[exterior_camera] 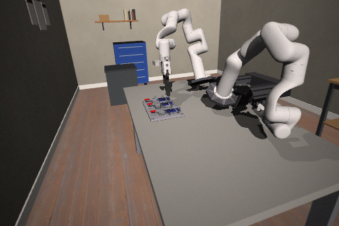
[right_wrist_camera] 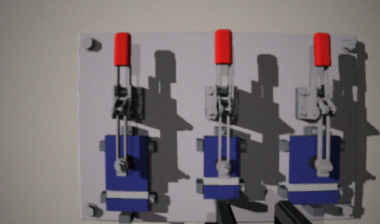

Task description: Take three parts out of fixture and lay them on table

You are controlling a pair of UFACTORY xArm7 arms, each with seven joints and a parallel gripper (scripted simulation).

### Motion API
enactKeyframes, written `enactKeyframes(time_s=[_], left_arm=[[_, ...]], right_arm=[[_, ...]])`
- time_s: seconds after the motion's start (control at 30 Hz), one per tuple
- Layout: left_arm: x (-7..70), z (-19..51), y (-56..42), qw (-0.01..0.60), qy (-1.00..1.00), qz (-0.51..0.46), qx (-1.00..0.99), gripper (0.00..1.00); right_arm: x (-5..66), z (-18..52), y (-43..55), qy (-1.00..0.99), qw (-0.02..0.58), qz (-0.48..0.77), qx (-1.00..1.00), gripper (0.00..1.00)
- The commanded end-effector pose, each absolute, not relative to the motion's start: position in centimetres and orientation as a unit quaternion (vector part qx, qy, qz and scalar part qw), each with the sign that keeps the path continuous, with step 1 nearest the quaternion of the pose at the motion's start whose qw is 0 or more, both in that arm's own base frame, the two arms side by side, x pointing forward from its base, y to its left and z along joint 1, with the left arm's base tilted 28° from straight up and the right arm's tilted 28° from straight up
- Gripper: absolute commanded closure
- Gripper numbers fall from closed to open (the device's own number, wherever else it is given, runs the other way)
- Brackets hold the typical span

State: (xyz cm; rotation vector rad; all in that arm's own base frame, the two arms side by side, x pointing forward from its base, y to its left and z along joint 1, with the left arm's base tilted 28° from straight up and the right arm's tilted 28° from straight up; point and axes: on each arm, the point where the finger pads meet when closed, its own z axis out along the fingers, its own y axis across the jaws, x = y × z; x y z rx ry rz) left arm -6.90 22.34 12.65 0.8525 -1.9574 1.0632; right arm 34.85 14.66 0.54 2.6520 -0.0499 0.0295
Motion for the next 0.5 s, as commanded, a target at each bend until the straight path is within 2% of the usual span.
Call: enactKeyframes(time_s=[0.0,0.47], left_arm=[[-6.9,12.7,22.4,0.369,-0.763,0.413,0.333,0.0],[-6.9,12.7,22.4,0.369,-0.763,0.413,0.333,0.0]], right_arm=[[34.9,0.2,14.6,-0.018,0.241,0.012,0.97,0.7],[35.0,-4.0,12.3,-0.018,0.241,0.012,0.97,0.7]])
